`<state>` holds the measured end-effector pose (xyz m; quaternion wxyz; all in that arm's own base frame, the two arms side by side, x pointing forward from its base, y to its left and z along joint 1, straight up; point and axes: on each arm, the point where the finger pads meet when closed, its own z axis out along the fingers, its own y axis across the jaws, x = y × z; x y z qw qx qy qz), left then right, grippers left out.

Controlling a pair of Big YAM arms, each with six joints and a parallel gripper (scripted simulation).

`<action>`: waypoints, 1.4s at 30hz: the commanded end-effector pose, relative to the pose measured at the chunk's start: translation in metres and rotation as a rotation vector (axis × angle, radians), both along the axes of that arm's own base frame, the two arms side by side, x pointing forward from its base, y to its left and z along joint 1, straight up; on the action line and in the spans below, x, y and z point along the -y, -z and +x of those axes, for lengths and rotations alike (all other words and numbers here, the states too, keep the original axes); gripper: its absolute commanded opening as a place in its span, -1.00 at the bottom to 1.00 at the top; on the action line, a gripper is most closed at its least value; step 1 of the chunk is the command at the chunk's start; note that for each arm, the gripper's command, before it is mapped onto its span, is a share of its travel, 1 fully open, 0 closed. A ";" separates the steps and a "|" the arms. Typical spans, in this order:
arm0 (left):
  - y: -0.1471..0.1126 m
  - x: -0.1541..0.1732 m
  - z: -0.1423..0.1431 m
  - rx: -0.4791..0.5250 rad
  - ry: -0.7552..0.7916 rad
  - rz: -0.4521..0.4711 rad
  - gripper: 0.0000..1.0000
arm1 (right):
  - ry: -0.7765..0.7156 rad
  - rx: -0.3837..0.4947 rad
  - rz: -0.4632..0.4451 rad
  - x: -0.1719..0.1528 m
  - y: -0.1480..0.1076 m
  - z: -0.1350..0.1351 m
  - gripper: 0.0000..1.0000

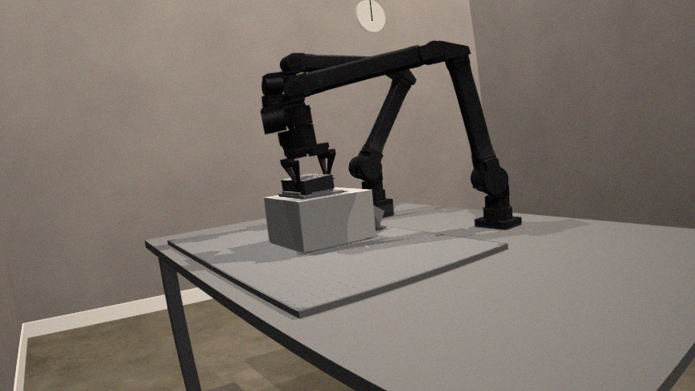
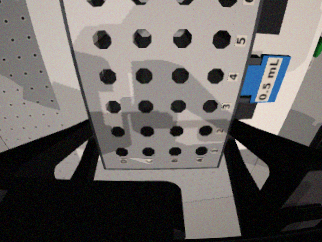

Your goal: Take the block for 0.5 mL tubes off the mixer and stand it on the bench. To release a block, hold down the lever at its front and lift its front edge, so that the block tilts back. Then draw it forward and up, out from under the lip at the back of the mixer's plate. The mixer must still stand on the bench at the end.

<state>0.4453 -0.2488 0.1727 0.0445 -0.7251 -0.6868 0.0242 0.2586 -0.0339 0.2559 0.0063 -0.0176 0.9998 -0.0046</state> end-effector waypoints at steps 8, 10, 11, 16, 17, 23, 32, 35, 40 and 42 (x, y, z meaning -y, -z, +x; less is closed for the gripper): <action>-0.017 0.003 -0.017 -0.004 0.021 -0.001 -1.00 | 0.013 0.041 -0.007 0.002 -0.020 0.008 -1.00; -0.017 0.003 -0.017 -0.005 0.021 -0.001 -1.00 | 0.013 0.042 -0.007 0.002 -0.020 0.008 -1.00; -0.017 0.003 -0.017 -0.005 0.021 -0.001 -1.00 | 0.013 0.042 -0.007 0.002 -0.020 0.008 -1.00; -0.018 0.002 -0.018 -0.009 0.021 0.001 -1.00 | 0.013 0.045 -0.008 0.002 -0.022 0.009 -1.00; -0.018 0.002 -0.018 -0.010 0.022 0.001 -1.00 | 0.013 0.046 -0.008 0.002 -0.022 0.009 -1.00; -0.018 0.002 -0.019 -0.014 0.022 0.003 -1.00 | 0.013 0.051 -0.009 0.002 -0.024 0.011 -1.00; -0.019 0.002 -0.021 -0.020 0.023 0.006 -1.00 | 0.013 0.042 -0.008 0.002 -0.022 0.009 -1.00; -0.019 0.002 -0.021 -0.022 0.023 0.006 -1.00 | 0.013 0.030 -0.007 0.002 -0.017 0.007 -1.00; -0.019 0.004 -0.019 -0.010 0.024 -0.001 -1.00 | 0.013 0.009 -0.004 0.001 -0.009 0.002 -1.00; -0.019 0.005 -0.017 -0.003 0.024 -0.005 -1.00 | 0.012 0.000 -0.003 0.001 -0.006 0.000 -1.00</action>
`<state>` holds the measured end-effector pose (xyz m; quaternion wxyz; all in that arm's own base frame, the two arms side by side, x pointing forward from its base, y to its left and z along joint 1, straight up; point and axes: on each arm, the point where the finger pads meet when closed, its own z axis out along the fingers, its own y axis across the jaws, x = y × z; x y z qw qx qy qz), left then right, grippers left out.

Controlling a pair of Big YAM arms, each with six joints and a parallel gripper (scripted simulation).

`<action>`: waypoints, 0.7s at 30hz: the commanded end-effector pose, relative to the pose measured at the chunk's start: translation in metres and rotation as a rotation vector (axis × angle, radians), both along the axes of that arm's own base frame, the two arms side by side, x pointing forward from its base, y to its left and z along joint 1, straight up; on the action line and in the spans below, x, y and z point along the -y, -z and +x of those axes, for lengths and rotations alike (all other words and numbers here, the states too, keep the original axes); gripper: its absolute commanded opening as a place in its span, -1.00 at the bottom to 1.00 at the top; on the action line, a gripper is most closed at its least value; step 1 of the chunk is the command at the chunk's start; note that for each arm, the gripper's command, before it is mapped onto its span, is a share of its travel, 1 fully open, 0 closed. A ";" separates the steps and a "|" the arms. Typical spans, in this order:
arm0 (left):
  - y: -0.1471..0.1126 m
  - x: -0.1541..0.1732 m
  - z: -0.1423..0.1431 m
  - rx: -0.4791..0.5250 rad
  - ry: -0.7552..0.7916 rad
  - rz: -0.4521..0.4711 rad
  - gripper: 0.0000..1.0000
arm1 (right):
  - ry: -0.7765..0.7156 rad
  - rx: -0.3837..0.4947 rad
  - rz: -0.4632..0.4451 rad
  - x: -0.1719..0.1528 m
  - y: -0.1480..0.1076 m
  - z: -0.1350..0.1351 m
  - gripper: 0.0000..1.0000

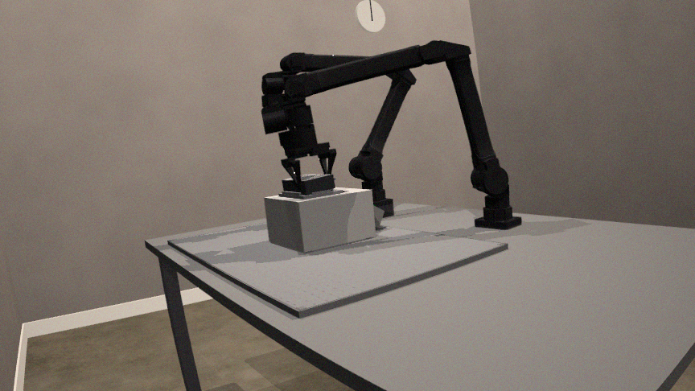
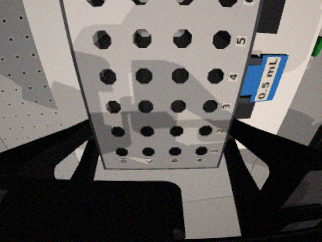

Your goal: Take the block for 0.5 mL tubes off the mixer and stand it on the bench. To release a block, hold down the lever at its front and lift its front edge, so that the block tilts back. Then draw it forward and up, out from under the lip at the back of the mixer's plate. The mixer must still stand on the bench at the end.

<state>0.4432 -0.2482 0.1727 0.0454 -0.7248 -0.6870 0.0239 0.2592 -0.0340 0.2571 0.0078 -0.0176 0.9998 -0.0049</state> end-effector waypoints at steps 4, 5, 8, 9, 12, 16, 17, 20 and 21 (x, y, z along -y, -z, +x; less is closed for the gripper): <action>-0.018 0.006 -0.013 0.005 0.025 -0.011 -1.00 | 0.012 -0.010 -0.002 0.001 -0.002 -0.002 -1.00; -0.018 0.007 -0.013 0.008 0.025 -0.013 -1.00 | 0.012 -0.014 -0.002 0.001 0.000 -0.003 -1.00; -0.018 0.008 -0.010 0.019 0.025 -0.020 -1.00 | 0.012 -0.014 -0.002 0.001 0.000 -0.003 -1.00; -0.018 0.009 -0.010 0.018 0.025 -0.020 -1.00 | 0.012 -0.009 -0.002 0.001 -0.002 -0.002 -1.00; -0.018 0.009 -0.010 0.018 0.025 -0.020 -1.00 | 0.012 0.003 -0.003 0.001 -0.006 0.001 -1.00; -0.018 0.009 -0.010 0.018 0.026 -0.021 -1.00 | 0.012 0.019 -0.005 0.001 -0.012 0.005 -1.00; -0.018 0.009 -0.010 0.018 0.026 -0.021 -1.00 | 0.012 0.022 -0.006 0.002 -0.014 0.006 -1.00; -0.018 0.009 -0.010 0.018 0.026 -0.021 -1.00 | 0.012 0.023 -0.006 0.002 -0.014 0.006 -1.00; -0.020 0.010 -0.008 0.022 0.026 -0.023 -1.00 | 0.012 0.024 -0.006 0.002 -0.015 0.006 -1.00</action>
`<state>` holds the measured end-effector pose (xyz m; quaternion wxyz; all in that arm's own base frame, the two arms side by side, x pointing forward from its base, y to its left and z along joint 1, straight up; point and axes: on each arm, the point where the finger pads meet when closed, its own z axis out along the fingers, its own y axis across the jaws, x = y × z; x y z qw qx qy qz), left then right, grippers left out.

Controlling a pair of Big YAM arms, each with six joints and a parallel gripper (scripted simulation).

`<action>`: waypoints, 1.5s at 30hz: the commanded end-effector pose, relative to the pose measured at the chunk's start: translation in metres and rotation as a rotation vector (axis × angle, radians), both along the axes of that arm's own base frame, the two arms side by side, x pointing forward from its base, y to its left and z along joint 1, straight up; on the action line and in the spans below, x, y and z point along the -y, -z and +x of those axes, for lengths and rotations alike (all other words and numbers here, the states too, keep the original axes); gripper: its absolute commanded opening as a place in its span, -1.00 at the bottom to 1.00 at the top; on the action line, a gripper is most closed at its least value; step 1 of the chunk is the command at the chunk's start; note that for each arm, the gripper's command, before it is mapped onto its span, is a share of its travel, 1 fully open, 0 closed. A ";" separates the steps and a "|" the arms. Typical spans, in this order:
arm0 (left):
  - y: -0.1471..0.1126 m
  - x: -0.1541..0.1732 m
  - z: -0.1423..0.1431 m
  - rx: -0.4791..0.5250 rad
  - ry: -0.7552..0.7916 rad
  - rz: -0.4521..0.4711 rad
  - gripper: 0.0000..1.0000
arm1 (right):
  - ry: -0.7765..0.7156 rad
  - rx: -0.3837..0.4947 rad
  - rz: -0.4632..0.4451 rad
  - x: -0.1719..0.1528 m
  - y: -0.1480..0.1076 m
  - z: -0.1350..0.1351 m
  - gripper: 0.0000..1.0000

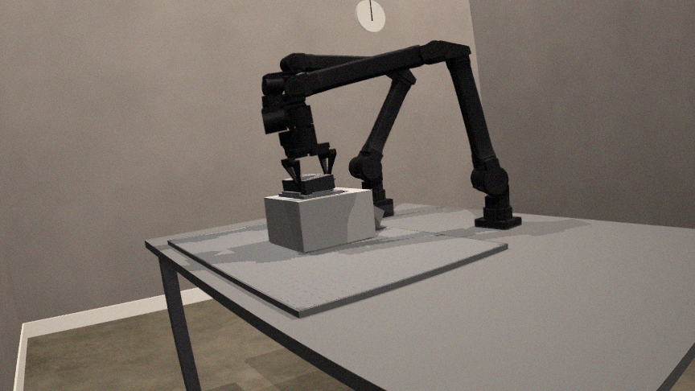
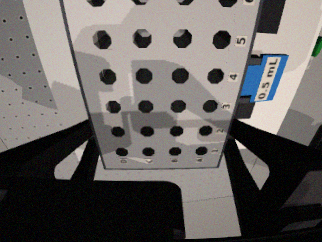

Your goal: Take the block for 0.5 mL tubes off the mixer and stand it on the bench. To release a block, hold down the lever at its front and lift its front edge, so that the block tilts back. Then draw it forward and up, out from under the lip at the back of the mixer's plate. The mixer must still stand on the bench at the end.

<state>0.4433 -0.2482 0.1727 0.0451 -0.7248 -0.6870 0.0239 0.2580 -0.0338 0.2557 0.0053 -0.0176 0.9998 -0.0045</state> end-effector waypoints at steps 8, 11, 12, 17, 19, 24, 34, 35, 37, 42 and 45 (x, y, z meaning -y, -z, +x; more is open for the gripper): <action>-0.031 0.015 0.000 0.048 0.027 -0.039 -1.00 | 0.012 0.037 -0.007 0.002 -0.019 0.010 -1.00; -0.032 0.015 0.000 0.050 0.027 -0.041 -1.00 | 0.012 0.040 -0.007 0.002 -0.020 0.010 -1.00; -0.033 0.015 0.000 0.050 0.027 -0.041 -1.00 | 0.012 0.041 -0.008 0.002 -0.020 0.011 -1.00; -0.034 0.016 0.001 0.052 0.027 -0.043 -1.00 | 0.012 0.044 -0.008 0.002 -0.022 0.011 -1.00; -0.034 0.016 0.002 0.054 0.027 -0.044 -1.00 | 0.012 0.046 -0.008 0.002 -0.022 0.012 -1.00; -0.036 0.017 0.003 0.057 0.028 -0.046 -1.00 | 0.011 0.051 -0.008 0.003 -0.024 0.013 -1.00; -0.039 0.018 0.005 0.063 0.029 -0.050 -1.00 | 0.011 0.031 -0.006 0.002 -0.016 0.009 -1.00; -0.039 0.018 0.005 0.064 0.029 -0.050 -1.00 | 0.011 0.027 -0.005 0.002 -0.014 0.008 -1.00; -0.040 0.019 0.005 0.065 0.029 -0.051 -1.00 | 0.011 0.019 -0.004 0.002 -0.011 0.007 -1.00; -0.041 0.020 0.006 0.068 0.029 -0.054 -1.00 | 0.011 -0.001 -0.002 0.001 -0.003 0.002 -1.00; -0.042 0.020 0.007 0.069 0.030 -0.054 -1.00 | 0.011 -0.009 -0.001 0.001 0.000 0.000 -1.00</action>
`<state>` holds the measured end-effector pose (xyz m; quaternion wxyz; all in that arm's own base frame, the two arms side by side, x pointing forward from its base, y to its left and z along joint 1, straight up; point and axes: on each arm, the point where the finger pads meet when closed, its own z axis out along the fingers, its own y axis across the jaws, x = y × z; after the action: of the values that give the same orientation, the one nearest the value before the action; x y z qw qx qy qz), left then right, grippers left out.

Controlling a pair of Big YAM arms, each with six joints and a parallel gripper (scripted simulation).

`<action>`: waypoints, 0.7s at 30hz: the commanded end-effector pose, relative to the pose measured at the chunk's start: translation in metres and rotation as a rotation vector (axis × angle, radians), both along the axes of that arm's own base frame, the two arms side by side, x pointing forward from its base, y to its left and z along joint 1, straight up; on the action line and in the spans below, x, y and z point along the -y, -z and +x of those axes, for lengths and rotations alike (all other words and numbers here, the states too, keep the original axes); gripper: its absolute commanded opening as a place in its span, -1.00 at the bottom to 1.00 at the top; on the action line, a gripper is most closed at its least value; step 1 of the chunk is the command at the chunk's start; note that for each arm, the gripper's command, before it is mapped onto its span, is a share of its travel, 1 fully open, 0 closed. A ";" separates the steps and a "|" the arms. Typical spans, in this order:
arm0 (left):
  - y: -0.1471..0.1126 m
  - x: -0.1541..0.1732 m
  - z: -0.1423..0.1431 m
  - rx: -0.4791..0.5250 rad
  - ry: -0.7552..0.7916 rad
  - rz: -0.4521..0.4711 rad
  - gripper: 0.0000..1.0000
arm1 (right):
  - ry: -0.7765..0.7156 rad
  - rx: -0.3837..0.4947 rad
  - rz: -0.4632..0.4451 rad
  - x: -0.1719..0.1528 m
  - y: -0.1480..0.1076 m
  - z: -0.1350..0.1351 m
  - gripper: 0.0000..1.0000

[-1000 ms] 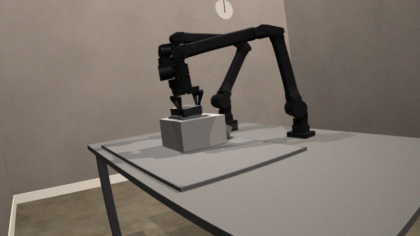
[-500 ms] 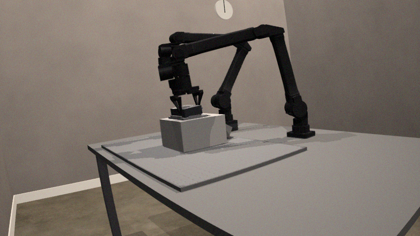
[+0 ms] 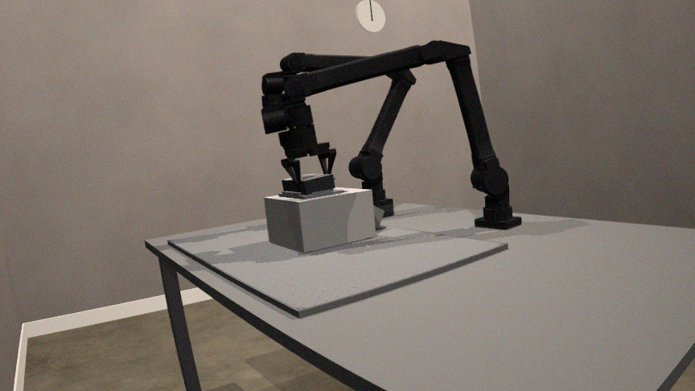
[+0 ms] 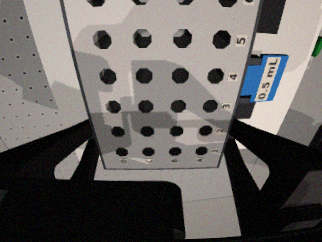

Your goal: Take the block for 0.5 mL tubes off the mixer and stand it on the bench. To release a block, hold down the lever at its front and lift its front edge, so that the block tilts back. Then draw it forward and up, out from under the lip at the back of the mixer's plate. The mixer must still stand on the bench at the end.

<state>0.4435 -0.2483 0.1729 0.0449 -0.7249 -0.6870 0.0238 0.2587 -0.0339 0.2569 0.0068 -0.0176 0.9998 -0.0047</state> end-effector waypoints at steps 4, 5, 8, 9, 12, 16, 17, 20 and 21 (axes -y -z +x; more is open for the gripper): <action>-0.041 0.020 0.006 0.068 0.030 -0.054 -1.00 | 0.011 -0.007 -0.001 0.001 -0.001 0.001 -1.00; -0.041 0.020 0.006 0.068 0.030 -0.054 -1.00 | 0.011 -0.007 -0.001 0.001 -0.001 0.001 -1.00; -0.037 0.019 0.005 0.049 0.030 -0.044 -1.00 | 0.011 0.005 -0.002 0.001 -0.005 0.004 -1.00; -0.035 0.019 0.005 0.042 0.030 -0.040 -1.00 | 0.011 0.009 -0.003 0.002 -0.007 0.005 -1.00; -0.031 0.019 0.004 0.031 0.030 -0.034 -1.00 | 0.011 0.022 -0.004 0.002 -0.012 0.007 -1.00; -0.031 0.019 0.004 0.031 0.030 -0.035 -1.00 | 0.010 0.029 -0.005 0.002 -0.014 0.009 -1.00; -0.031 0.019 0.004 0.031 0.031 -0.035 -1.00 | 0.010 0.030 -0.005 0.002 -0.015 0.009 -1.00; -0.031 0.019 0.004 0.031 0.031 -0.035 -1.00 | 0.010 0.033 -0.005 0.002 -0.016 0.010 -1.00; -0.031 0.019 0.004 0.031 0.031 -0.035 -1.00 | 0.010 0.033 -0.005 0.002 -0.016 0.010 -1.00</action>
<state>0.4438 -0.2484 0.1730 0.0456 -0.7248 -0.6870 0.0240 0.2582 -0.0339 0.2559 0.0054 -0.0176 0.9998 -0.0045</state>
